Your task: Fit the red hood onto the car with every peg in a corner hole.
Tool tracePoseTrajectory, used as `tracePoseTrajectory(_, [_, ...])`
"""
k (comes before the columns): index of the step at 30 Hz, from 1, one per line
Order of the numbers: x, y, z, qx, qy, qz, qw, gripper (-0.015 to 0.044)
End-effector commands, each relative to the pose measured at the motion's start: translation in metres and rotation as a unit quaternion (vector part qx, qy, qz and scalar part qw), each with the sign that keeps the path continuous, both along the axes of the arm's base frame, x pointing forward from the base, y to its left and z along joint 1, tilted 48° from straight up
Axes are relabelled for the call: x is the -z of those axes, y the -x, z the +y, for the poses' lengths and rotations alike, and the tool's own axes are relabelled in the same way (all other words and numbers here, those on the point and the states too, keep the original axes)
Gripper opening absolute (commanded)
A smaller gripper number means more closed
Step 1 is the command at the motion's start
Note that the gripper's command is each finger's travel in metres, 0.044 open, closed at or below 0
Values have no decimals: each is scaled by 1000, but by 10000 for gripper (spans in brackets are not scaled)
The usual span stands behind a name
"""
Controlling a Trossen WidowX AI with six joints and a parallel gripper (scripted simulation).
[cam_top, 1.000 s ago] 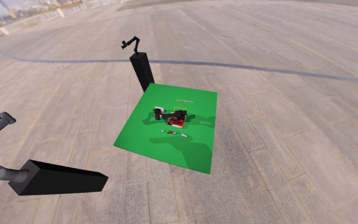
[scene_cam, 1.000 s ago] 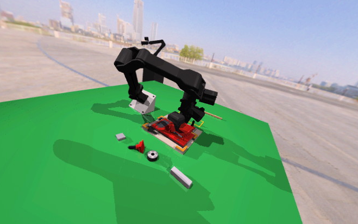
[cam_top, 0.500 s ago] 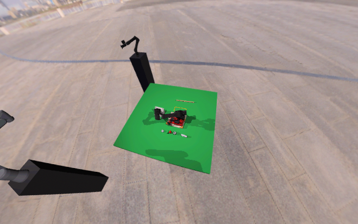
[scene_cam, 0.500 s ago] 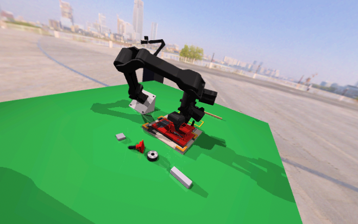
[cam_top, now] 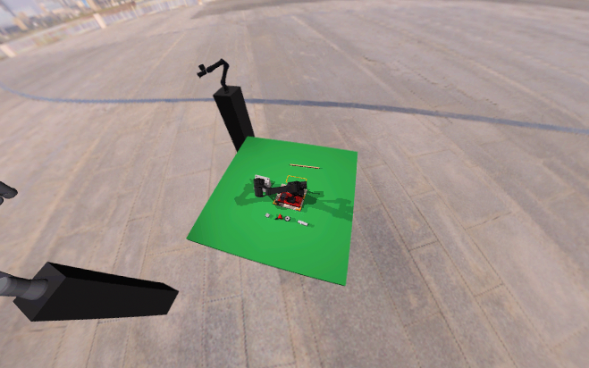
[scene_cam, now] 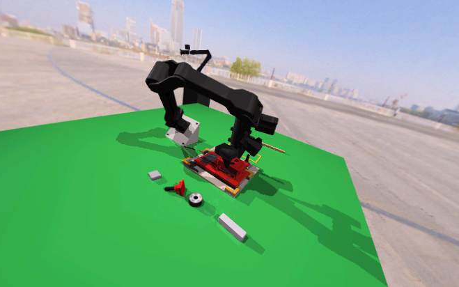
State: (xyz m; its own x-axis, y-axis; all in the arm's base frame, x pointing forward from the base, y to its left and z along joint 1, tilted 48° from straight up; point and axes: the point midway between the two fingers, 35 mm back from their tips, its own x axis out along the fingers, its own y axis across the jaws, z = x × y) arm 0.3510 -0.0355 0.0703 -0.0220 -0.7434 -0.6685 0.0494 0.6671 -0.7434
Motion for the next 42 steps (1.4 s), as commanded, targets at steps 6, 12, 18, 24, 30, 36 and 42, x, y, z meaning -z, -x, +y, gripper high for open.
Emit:
tracePoseTrajectory(6, [1,0,-2,-3,2,0,1000,0])
tracePoseTrajectory(12, [3,0,-4,-3,2,0,1000,0])
tracePoseTrajectory(18, [4,0,-5,-3,2,0,1000,0])
tracePoseTrajectory(24, [6,0,-7,-3,2,0,1000,0])
tracePoseTrajectory(30, [7,0,-8,-3,2,0,1000,0])
tracePoseTrajectory(36, [8,0,-10,-3,2,0,1000,0])
tracePoseTrajectory(42, [10,0,-11,-3,2,0,1000,0])
